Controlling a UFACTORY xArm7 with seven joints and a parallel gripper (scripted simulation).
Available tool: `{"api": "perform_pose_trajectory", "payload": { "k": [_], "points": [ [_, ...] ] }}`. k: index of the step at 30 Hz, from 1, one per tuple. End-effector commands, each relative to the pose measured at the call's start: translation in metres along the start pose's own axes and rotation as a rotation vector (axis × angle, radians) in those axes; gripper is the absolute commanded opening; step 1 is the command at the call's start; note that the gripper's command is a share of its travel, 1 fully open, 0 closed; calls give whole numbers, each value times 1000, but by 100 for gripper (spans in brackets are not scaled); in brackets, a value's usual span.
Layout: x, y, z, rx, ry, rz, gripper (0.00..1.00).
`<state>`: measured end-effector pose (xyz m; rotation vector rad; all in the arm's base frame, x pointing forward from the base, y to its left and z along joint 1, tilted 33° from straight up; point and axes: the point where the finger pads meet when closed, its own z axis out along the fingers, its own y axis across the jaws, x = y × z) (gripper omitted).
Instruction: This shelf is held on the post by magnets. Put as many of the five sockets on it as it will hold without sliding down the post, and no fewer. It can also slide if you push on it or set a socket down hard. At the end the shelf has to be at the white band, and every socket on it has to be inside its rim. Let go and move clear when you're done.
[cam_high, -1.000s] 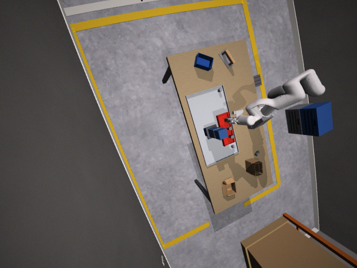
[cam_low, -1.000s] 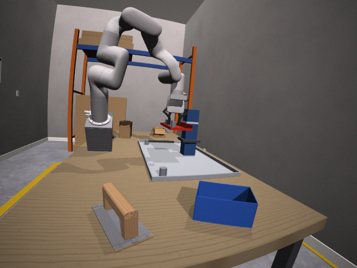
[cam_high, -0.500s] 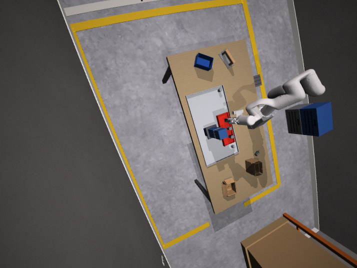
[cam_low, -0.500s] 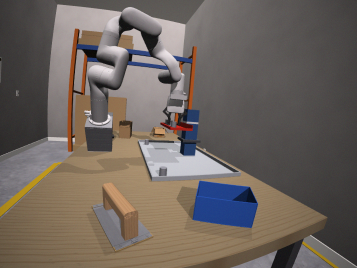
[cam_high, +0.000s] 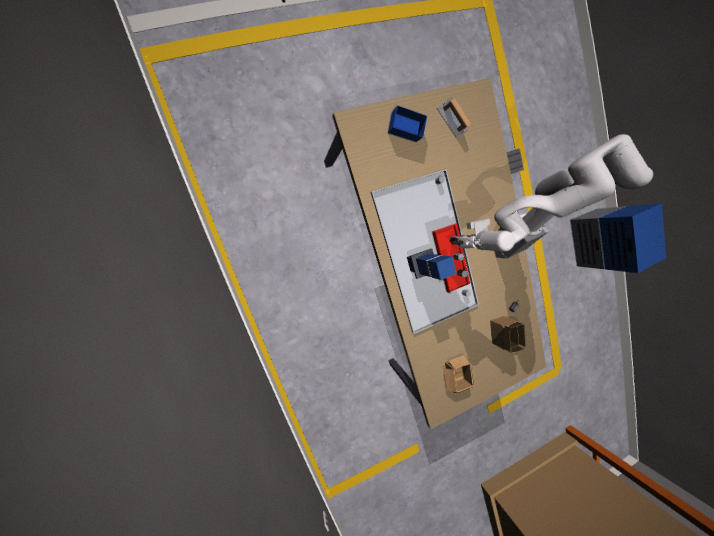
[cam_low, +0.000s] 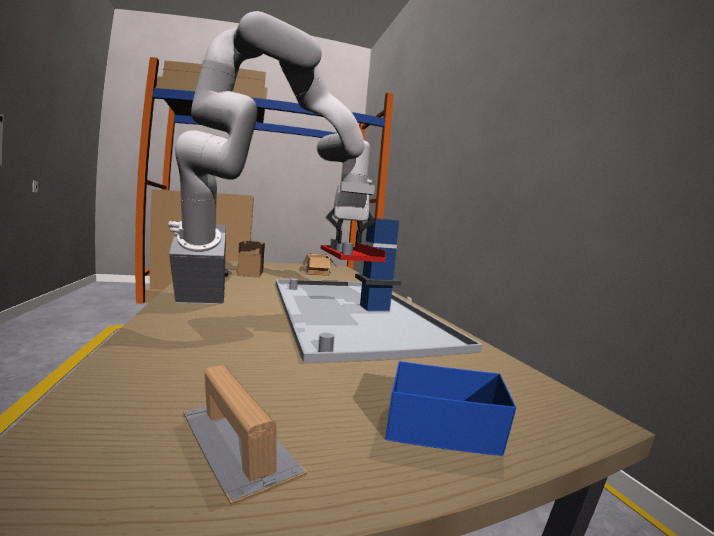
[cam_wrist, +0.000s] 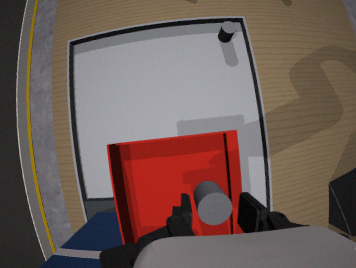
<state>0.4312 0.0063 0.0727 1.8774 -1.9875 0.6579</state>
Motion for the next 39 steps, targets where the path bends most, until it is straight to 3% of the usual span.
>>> {"api": "perform_pose_trajectory", "payload": {
  "k": [1,21,39],
  "points": [
    [-1,-1,-11,4,-2,-1,52],
    [-1,-1,-58,4,-2,-1,52],
    [-1,-1,-64,4,-2,-1,52]
  ]
}}
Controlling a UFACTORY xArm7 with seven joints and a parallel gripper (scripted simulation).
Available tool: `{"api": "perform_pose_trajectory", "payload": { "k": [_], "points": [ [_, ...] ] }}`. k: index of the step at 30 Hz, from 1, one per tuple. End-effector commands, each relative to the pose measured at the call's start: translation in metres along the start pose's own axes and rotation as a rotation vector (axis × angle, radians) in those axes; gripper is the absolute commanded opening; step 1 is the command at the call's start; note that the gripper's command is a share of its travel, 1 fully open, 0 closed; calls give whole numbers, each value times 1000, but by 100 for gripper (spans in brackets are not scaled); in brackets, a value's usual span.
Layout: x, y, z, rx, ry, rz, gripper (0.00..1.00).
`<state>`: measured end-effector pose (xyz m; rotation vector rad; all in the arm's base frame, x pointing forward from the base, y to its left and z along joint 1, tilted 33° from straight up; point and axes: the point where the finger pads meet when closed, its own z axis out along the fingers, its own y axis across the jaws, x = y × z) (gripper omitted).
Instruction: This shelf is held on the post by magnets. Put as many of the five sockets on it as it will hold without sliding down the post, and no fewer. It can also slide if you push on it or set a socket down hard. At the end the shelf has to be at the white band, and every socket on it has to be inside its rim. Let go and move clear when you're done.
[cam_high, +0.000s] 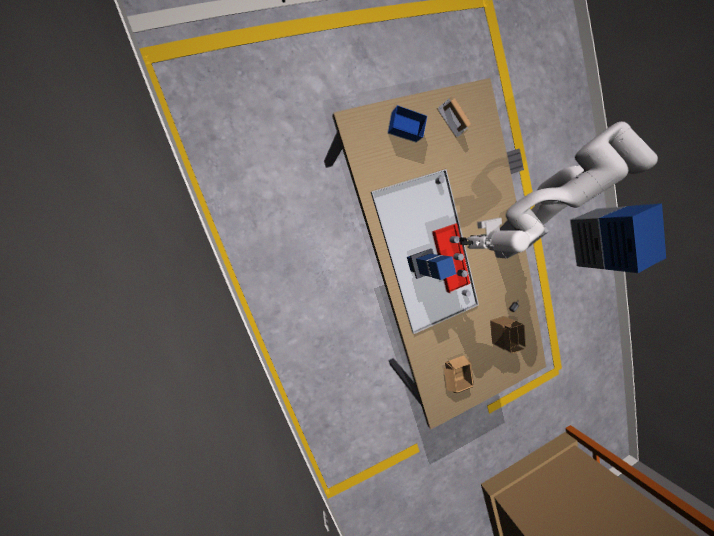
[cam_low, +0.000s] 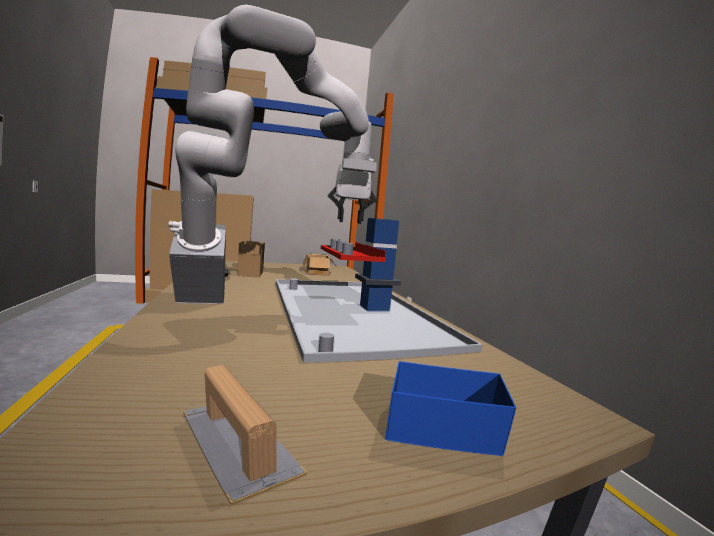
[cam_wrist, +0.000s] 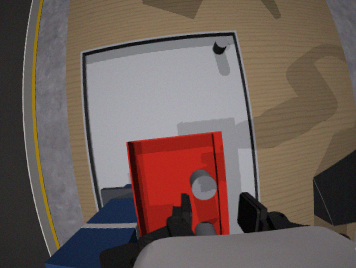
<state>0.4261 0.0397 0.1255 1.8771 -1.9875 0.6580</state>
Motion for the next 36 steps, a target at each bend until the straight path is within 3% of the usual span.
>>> {"api": "perform_pose_trajectory", "payload": {
  "k": [1,5,6,9,10,11,12,13,15,17,24,27,29,30,31,32,33,36],
  "points": [
    [-1,-1,-2,4,-2,-1,52],
    [-1,-1,-2,4,-2,-1,52],
    [-2,0,-2,3,-2,-1,100],
    [-28,46,-9,-15,-11,-32,100],
    [-28,46,-9,-15,-11,-32,100],
    [-41,73,-13,-19,-11,-55,100],
    [-41,73,-13,-19,-11,-55,100],
    [-52,100,-16,-16,-9,-80,100],
    [-52,100,-16,-16,-9,-80,100],
    [-64,137,-19,-1,-2,-120,100],
    [-70,148,-24,19,6,-130,100],
    [-85,168,-45,101,37,-134,100],
    [-99,192,-68,208,60,-132,100],
    [-99,192,-68,208,60,-132,100],
    [-105,206,-81,277,67,-127,100],
    [-105,206,-81,277,67,-127,100],
    [-111,221,-95,354,67,-119,100],
    [-111,221,-95,354,67,-119,100]
  ]
}}
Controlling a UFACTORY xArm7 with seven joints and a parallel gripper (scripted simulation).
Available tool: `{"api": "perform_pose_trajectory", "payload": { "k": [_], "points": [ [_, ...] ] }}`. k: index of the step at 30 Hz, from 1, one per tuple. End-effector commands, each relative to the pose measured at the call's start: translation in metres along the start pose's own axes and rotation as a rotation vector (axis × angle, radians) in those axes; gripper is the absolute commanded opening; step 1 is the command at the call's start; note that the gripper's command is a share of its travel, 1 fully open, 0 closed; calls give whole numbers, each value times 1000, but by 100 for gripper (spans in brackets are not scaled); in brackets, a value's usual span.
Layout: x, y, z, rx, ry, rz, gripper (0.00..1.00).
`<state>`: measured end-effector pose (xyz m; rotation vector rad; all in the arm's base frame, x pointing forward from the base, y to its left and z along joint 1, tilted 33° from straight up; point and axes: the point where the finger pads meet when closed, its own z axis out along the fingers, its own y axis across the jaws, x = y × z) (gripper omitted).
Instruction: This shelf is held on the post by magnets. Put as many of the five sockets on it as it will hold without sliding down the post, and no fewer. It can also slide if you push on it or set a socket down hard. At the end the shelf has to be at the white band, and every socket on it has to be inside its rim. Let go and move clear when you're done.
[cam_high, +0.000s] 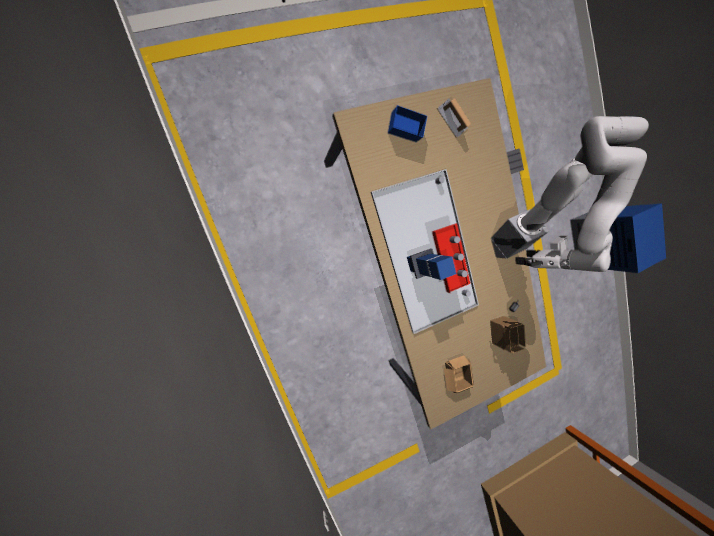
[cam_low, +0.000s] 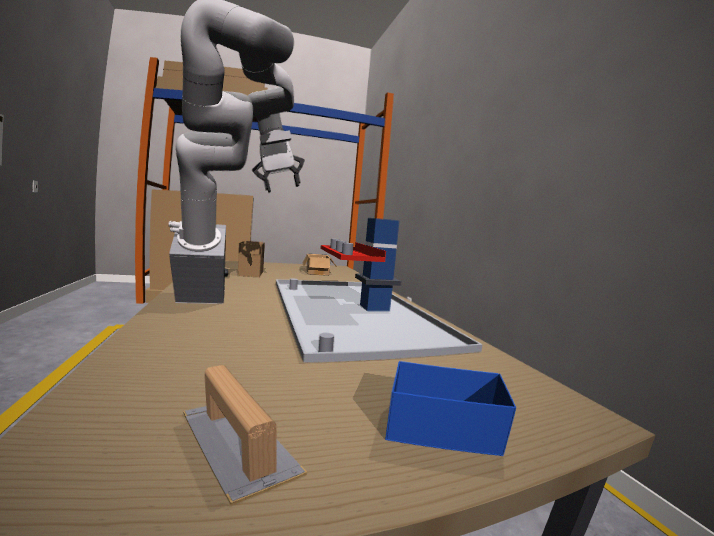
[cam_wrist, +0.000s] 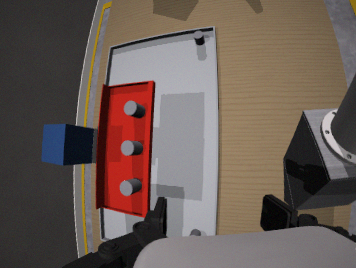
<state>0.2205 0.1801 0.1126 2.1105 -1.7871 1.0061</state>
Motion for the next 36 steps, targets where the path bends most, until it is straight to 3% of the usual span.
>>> {"api": "perform_pose_trajectory", "payload": {
  "k": [1,2,3,4,5,6,7,9,13,36],
  "points": [
    [-7,17,-36,134,14,29,100],
    [-10,27,-53,216,6,45,100],
    [-10,27,-53,216,6,45,100],
    [-12,37,-69,296,-8,65,100],
    [-12,37,-69,296,-8,65,100],
    [-13,47,-83,370,-27,84,100],
    [-13,47,-83,370,-27,84,100],
    [-14,61,-105,487,-71,120,100],
    [-13,72,-120,569,-112,148,100],
    [-13,73,-122,576,-117,151,100]
  ]
}}
